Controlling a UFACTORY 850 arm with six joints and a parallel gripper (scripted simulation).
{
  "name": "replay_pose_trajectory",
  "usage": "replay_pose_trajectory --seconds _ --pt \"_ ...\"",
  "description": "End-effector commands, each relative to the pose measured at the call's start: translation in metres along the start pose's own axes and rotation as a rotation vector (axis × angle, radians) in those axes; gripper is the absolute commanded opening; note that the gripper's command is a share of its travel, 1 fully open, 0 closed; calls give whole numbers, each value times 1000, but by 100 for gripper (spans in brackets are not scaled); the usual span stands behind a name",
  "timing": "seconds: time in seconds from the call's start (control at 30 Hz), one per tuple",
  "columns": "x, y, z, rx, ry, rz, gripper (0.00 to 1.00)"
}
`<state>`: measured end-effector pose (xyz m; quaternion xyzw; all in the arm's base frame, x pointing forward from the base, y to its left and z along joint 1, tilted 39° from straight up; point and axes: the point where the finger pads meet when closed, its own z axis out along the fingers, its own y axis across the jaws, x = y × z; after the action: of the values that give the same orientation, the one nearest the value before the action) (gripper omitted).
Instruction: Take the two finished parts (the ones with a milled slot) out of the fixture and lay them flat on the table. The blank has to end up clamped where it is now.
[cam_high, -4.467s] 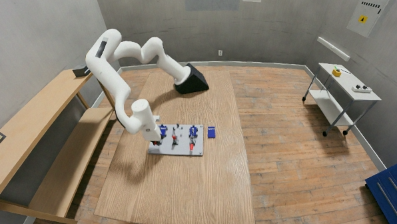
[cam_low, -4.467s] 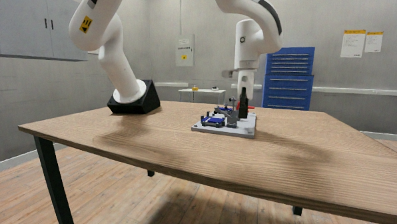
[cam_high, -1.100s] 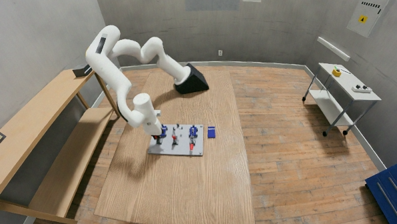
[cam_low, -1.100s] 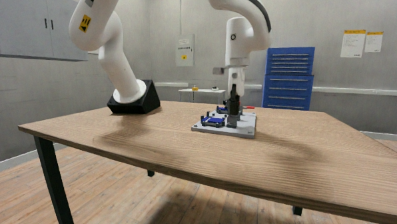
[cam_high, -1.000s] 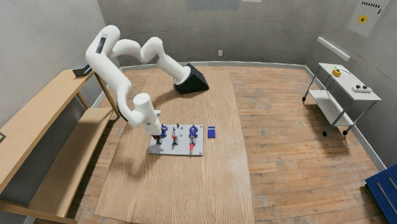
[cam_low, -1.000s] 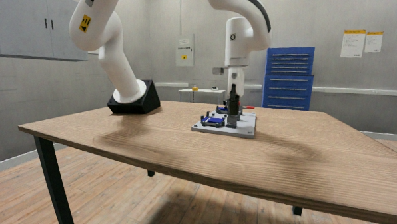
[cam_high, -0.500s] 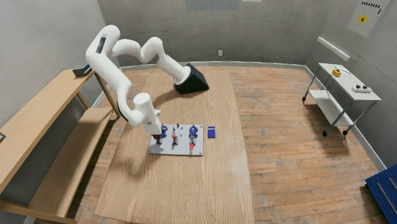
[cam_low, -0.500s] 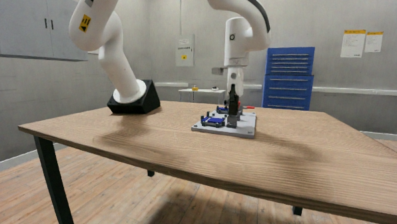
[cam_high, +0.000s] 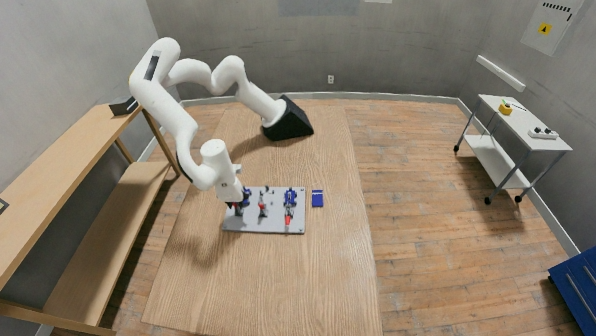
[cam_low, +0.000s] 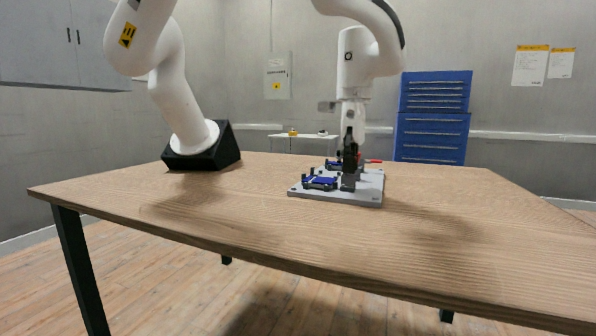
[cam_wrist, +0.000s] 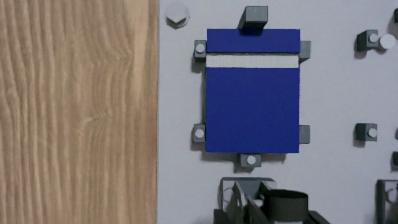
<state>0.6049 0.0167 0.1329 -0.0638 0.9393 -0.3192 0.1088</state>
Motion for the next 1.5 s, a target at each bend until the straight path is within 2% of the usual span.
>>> replay_pose_trajectory --seconds 0.0,0.93,1.47 --pt "-2 -1 -1 0 -3 2 48" --pt "-2 -1 -3 0 -3 2 48" --pt "-2 -1 -38 0 -3 2 48"
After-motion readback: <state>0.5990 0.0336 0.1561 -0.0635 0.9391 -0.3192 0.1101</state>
